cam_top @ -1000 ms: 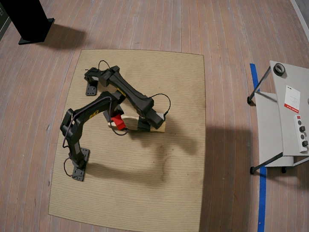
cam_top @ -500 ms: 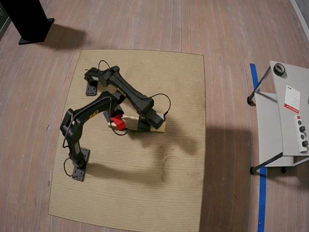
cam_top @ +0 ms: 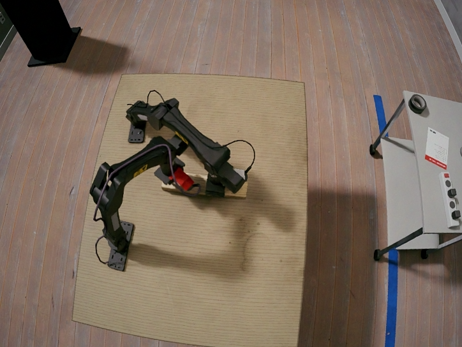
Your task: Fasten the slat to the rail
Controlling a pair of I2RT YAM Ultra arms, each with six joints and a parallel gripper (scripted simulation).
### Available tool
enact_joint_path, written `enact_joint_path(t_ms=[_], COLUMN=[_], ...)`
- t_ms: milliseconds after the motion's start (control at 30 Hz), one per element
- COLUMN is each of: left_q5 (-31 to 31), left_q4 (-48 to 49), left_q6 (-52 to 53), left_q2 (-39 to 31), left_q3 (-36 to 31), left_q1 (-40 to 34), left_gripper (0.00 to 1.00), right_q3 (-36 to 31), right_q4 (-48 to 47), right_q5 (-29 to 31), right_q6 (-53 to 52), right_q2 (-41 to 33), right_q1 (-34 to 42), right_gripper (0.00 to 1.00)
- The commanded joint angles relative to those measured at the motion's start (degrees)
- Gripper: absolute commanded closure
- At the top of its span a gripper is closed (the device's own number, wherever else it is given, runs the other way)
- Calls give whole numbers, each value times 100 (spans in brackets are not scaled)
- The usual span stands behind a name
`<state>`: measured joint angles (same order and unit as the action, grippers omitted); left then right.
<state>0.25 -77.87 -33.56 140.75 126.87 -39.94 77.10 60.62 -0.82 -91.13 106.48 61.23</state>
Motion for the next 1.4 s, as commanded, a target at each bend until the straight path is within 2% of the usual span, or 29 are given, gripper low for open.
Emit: enact_joint_path(t_ms=[0,133,200,233,700,767,800,1267,1333,1367], left_q5=[-1,-1,-1,-1,-1,-1,-1,-1,-1,-1], left_q4=[2,2,2,2,2,2,2,2,2,2], left_q6=[-1,-1,-1,-1,-1,-1,-1,-1,-1,-1], left_q2=[-55,-55,-55,-55,-55,-55,-55,-55,-55,-55], left_q3=[26,26,26,26,26,26,26,26,26,26], left_q1=[1,1,1,1,1,1,1,1,1,1], left_gripper=[28,28,28,28,28,28,28,28,28,28], right_q3=[40,45,45,46,58,58,58,68,68,67], right_q4=[22,29,29,31,53,53,54,74,74,74], right_q5=[79,82,82,84,102,102,106,136,136,140], right_q6=[1421,2463,2463,3129,6742,6742,7405,10995,10995,11654], right_q2=[-50,-54,-54,-55,-68,-68,-69,-85,-85,-86], right_q1=[35,35,35,36,40,40,42,52,52,54], right_gripper=[66,66,66,66,66,66,66,66,66,66])
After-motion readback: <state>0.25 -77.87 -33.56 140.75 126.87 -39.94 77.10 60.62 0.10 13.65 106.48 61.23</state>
